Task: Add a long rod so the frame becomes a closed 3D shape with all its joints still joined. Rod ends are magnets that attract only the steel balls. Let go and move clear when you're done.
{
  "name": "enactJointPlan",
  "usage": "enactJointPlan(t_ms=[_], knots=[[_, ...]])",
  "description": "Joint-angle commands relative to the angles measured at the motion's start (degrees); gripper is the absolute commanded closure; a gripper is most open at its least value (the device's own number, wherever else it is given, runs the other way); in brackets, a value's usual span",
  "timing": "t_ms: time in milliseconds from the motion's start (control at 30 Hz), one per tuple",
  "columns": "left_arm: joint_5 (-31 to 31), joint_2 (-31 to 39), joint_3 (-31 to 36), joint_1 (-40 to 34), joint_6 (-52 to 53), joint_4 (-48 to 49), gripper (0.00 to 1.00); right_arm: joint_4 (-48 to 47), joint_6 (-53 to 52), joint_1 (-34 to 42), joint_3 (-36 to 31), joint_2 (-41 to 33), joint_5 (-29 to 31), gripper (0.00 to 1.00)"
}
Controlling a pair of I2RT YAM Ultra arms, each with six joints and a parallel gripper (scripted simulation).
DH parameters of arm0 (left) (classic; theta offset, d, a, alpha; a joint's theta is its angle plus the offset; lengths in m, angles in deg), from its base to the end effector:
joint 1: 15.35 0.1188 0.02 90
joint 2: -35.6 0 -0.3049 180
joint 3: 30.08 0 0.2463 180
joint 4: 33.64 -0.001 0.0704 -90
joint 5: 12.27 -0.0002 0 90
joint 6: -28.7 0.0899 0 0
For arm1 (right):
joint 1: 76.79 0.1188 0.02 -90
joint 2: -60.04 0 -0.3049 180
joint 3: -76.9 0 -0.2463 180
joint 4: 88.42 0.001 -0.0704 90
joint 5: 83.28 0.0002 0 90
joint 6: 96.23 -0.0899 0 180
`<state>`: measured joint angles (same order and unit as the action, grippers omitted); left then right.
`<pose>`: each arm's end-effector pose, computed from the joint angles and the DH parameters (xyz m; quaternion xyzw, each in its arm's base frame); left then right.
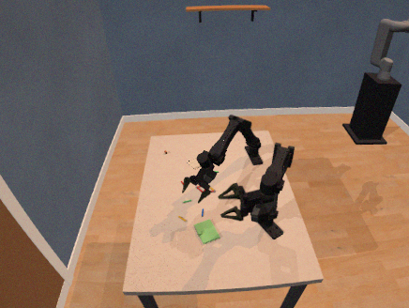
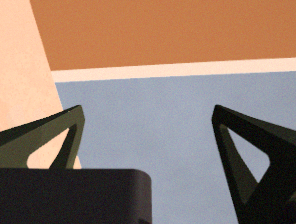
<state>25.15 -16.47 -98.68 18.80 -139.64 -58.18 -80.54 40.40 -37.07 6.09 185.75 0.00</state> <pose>0.1988 0.0498 0.4118 -0.4012 0.6176 -0.5310 0.4192 0.4383 0.3791 0.2302 -0.5973 0.5902 0.0166 0.5428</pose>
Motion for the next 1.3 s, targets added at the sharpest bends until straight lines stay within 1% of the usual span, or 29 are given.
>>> enactJointPlan(t_ms=[0, 533, 567, 700, 767, 833, 900, 1033, 1100, 1133, 1267], knots=[[-0.09, 0.47, -1.14, 0.00, 0.31, 0.82, 0.00, -0.38, -0.47, -0.01, 0.81, -1.15, -0.28, 0.00], [-0.09, 0.47, -1.14, 0.00, 0.31, 0.82, 0.00, -0.38, -0.47, -0.01, 0.81, -1.15, -0.28, 0.00], [-0.55, 0.18, -1.11, 0.40, 0.67, -1.02, 0.00, -0.30, -0.02, -0.01, 0.29, -0.55, -0.02, 0.00], [-2.13, 1.47, 1.46, -0.77, 5.51, -0.44, 0.00, -1.79, -3.18, -0.18, -1.87, -2.12, 1.76, 0.00], [-3.18, 2.85, 3.58, -1.85, 10.29, -0.32, 0.00, -2.09, -6.08, -0.49, -4.63, -3.96, 3.16, 0.00], [-4.11, 4.84, 6.60, -3.79, 16.06, -0.43, 0.00, -1.99, -9.77, -0.76, -8.88, -6.87, 4.82, 0.00], [-3.98, 7.02, 9.58, -6.43, 20.92, -1.17, 0.00, -0.85, -13.07, -1.00, -14.01, -10.38, 6.27, 0.00], [-1.83, 10.97, 13.92, -12.85, 29.94, -3.63, 0.00, 1.51, -19.84, -1.66, -23.98, -17.81, 8.80, 0.00], [-1.83, 10.97, 13.92, -12.85, 29.94, -3.63, 0.00, 1.51, -19.84, -1.66, -23.98, -17.81, 8.80, 0.00], [0.53, 12.07, 13.90, -15.41, 33.60, -5.77, 0.00, 2.61, -22.48, -1.96, -27.02, -20.57, 9.60, 0.00], [5.28, 14.09, 17.12, -23.95, 43.63, -8.28, 0.00, 7.17, -30.62, -3.28, -35.95, -28.59, 11.72, 0.00]])
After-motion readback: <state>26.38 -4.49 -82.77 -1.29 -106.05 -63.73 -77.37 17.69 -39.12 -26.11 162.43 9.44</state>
